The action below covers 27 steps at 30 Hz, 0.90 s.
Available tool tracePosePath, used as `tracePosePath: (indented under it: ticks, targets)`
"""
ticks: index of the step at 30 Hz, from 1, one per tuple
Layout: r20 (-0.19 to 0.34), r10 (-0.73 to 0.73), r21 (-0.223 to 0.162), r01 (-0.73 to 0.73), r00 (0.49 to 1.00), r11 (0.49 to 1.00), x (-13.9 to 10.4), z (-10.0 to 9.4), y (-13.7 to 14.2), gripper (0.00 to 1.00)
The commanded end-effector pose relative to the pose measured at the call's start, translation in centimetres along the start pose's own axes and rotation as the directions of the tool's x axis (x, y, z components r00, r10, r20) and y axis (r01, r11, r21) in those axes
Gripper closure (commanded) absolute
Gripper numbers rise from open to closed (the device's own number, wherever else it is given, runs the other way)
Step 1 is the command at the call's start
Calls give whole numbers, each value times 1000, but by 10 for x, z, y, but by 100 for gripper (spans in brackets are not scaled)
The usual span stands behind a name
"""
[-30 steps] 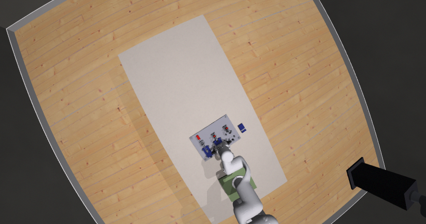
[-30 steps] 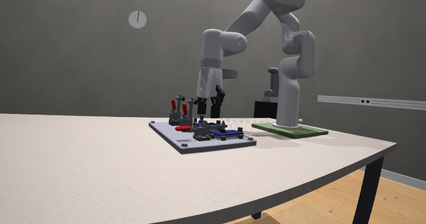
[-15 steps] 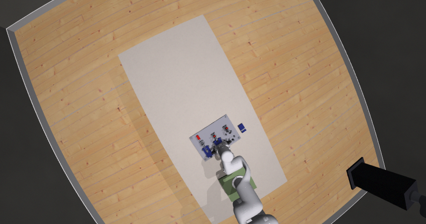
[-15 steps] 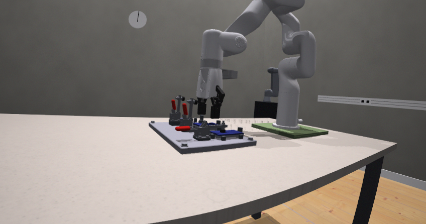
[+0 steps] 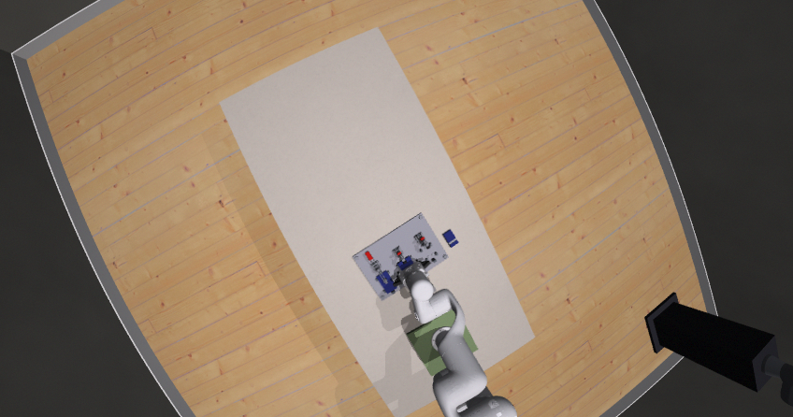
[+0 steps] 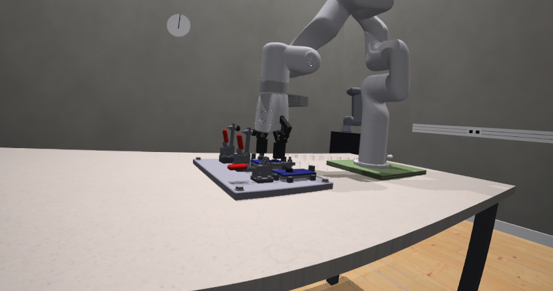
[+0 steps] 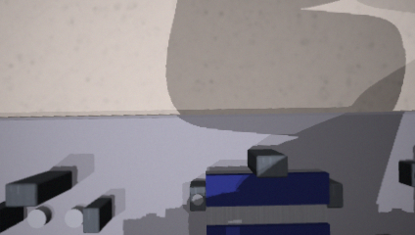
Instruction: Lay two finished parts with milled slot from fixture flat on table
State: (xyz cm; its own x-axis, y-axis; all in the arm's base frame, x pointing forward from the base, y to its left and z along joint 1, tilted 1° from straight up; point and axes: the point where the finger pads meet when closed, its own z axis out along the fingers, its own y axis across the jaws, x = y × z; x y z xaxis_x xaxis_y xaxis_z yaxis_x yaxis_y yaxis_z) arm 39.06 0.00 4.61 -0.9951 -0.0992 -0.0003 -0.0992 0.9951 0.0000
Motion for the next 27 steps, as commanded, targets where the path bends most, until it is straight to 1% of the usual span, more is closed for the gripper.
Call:
tracePosePath:
  ticks: [1, 9, 27]
  targets:
    - [3, 0, 0, 0, 1000, 1000, -1, 5, 0, 0]
    - [3, 0, 0, 0, 1000, 1000, -1, 14, 0, 0]
    - [3, 0, 0, 0, 1000, 1000, -1, 17, 0, 0]
